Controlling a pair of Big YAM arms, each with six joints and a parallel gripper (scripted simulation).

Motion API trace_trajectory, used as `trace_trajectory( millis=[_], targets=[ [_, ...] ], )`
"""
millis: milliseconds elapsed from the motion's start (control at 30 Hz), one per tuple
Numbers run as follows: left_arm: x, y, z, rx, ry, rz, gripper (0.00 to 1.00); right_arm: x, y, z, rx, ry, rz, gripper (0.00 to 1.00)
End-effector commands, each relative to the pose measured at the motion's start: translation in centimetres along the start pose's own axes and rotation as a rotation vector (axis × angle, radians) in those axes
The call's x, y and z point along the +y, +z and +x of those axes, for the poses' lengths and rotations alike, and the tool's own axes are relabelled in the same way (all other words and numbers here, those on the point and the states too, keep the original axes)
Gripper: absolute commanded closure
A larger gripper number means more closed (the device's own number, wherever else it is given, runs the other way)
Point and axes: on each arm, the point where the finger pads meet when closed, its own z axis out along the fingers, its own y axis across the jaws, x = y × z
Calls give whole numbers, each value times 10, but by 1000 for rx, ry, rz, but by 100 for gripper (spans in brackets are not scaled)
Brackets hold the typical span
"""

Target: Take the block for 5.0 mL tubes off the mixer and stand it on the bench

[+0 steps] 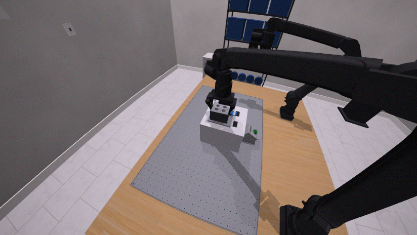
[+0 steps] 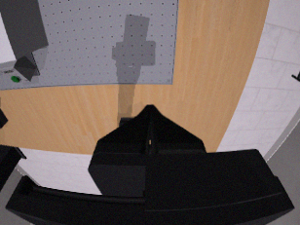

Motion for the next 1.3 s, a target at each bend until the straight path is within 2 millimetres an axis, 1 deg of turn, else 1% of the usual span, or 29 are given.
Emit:
trace_trajectory(
  millis=[0,100,200,400,533,600,700,767,967,1133,1200,1267],
  targets=[
    [-9,-28,-21,-32,29,-1,100,9,-15,-14,-67,-57,3,100],
    [-7,-23,-20,-27,37,13,100,9,-14,-11,-73,-47,14,100],
    [-8,-23,-20,-28,40,15,100,9,-14,-10,-75,-44,15,100],
    [3,-22,-11,-39,27,6,100,14,3,-10,-28,-38,9,100],
    [5,-23,-8,-23,28,10,100,15,11,-9,-2,-29,5,100],
    [6,-23,-7,-23,28,13,100,13,9,-8,-10,-14,6,100],
    [7,-24,-7,-28,27,15,100,9,-1,-8,-39,6,9,100],
    [7,-24,-7,-28,27,15,100,9,-1,-8,-39,6,9,100],
    [9,-27,-8,-34,22,13,100,15,-15,-11,-77,-24,15,100],
    [9,-27,-9,-34,22,18,100,14,-17,-19,-76,-37,15,100],
    [9,-27,-9,-34,21,20,100,11,-18,-21,-76,-29,15,100],
    [2,-28,-11,-39,22,14,100,10,-20,-23,-83,-19,16,100]
  ],
)
